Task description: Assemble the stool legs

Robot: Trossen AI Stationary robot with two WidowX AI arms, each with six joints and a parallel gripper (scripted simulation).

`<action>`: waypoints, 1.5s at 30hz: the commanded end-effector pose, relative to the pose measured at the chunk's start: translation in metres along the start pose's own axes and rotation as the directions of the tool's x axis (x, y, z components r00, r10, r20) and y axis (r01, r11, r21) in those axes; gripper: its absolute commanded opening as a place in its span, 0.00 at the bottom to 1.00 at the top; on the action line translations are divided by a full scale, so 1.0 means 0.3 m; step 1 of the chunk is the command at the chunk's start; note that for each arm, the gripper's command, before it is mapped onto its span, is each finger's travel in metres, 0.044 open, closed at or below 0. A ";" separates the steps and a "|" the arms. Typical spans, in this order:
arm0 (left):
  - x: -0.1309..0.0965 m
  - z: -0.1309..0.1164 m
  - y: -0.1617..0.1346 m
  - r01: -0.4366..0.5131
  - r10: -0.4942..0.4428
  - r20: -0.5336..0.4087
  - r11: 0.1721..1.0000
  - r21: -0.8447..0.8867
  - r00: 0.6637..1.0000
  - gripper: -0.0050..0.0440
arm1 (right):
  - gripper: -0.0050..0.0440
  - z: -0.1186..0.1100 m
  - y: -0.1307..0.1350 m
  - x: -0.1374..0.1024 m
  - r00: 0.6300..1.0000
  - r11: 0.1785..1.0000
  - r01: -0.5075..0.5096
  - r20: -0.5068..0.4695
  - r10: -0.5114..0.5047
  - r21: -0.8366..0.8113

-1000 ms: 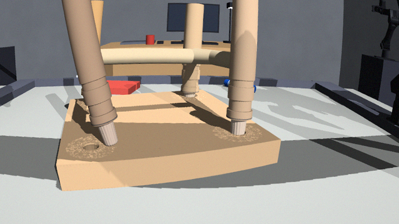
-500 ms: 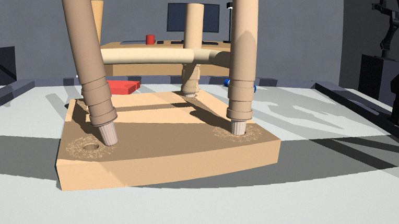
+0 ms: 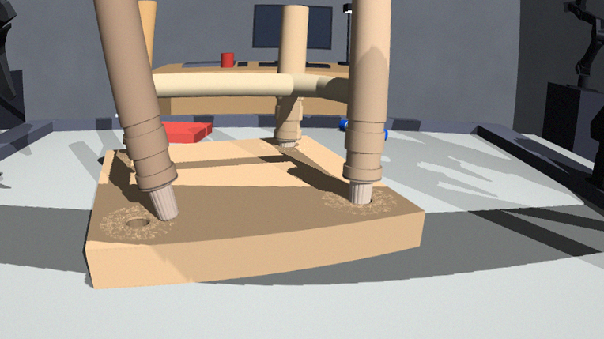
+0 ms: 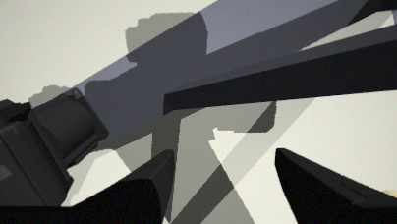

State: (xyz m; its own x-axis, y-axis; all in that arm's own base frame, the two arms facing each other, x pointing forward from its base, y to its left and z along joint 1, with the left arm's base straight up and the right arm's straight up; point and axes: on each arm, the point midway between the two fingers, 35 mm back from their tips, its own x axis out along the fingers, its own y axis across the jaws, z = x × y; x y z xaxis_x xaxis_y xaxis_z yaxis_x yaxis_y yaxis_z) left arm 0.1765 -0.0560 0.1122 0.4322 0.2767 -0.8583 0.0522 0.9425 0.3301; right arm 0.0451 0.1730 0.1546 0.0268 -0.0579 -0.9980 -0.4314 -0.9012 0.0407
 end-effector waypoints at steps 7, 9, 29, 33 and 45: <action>-0.054 0.120 0.045 0.170 -0.181 0.119 0.981 0.097 0.976 0.92 | 0.63 -0.093 -0.143 -0.056 0.984 0.973 0.063 0.149 -0.098 0.223; -0.062 0.140 0.054 0.195 -0.211 0.137 0.973 0.120 0.968 0.92 | 0.63 -0.121 -0.167 -0.064 0.978 0.961 0.074 0.171 -0.123 0.268; -0.109 0.329 0.129 0.400 -0.498 0.246 0.844 0.356 0.832 0.92 | 0.63 -0.483 -0.316 -0.152 0.879 0.759 0.184 0.241 -0.412 0.625; -0.115 0.351 0.138 0.420 -0.532 0.253 0.822 0.385 0.808 0.92 | 0.63 -0.533 -0.320 -0.162 0.864 0.727 0.198 0.233 -0.446 0.658; -0.140 0.462 0.180 0.486 -0.671 0.279 0.709 0.510 0.687 0.87 | 0.63 -0.862 -0.275 -0.224 0.761 0.502 0.286 0.125 -0.636 0.816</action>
State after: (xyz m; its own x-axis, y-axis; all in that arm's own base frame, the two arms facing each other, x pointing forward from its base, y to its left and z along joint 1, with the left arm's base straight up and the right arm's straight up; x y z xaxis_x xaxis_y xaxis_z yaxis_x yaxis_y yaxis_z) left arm 0.2780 -0.0423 0.2073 0.5203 -0.4485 -0.7267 0.6668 0.7450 0.0177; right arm 0.2814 0.1583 0.2147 0.1045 0.5368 -0.8372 -0.9474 -0.2023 -0.2479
